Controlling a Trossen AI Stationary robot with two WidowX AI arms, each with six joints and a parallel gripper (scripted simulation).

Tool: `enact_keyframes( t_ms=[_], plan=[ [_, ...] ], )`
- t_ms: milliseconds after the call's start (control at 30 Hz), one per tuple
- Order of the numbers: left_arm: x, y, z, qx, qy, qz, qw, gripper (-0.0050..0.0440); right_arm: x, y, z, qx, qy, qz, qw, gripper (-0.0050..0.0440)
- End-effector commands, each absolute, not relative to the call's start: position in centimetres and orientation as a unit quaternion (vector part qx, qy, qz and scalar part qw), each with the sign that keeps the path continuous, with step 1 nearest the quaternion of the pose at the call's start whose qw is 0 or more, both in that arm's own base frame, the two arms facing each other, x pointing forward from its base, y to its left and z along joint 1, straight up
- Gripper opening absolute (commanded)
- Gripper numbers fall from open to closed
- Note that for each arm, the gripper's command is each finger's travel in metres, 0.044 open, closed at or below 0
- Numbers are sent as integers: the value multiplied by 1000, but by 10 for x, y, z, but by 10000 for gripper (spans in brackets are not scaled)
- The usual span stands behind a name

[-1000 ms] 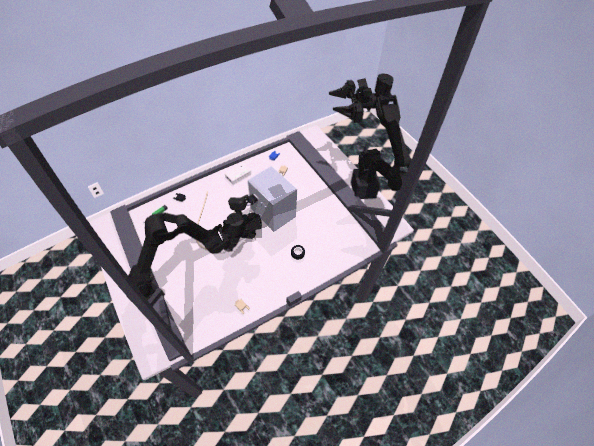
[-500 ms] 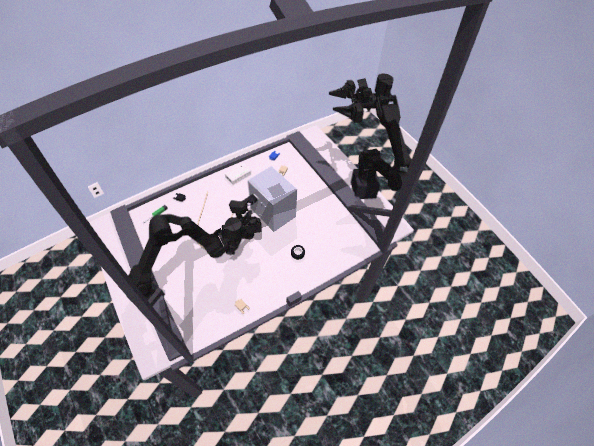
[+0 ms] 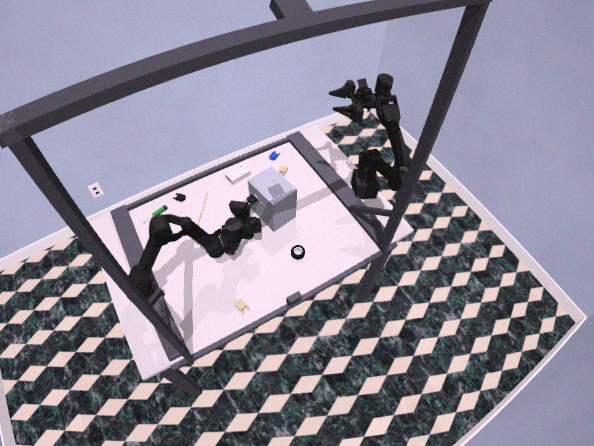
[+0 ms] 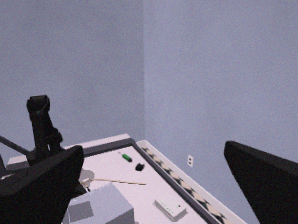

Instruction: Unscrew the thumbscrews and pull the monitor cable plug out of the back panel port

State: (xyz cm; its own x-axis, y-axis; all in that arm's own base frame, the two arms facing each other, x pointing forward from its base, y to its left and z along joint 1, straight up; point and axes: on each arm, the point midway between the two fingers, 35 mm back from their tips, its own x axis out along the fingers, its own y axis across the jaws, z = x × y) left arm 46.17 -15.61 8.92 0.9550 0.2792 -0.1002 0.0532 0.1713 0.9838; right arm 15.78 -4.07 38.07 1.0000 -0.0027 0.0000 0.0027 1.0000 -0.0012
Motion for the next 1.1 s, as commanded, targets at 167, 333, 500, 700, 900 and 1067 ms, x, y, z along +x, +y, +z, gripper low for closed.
enact_keyframes(
  t_ms=[167,333,500,700,900,1067],
  plan=[
    [463,-157,99,636,123,81,758,0,158,-39,383,-3,-1,0,1000,440],
    [463,-156,100,617,131,73,772,0,158,-39,383,-3,-1,0,1000,440],
    [463,-156,102,599,139,64,786,0,158,-39,383,-3,-1,0,1000,440],
    [463,-156,103,582,145,56,799,0,158,-39,383,-3,-1,0,1000,440],
    [463,-156,104,565,152,48,810,0,158,-39,383,-3,-1,0,1000,440],
    [463,-155,105,547,159,41,821,0,158,-39,383,-3,-1,0,1000,440]
  ],
)
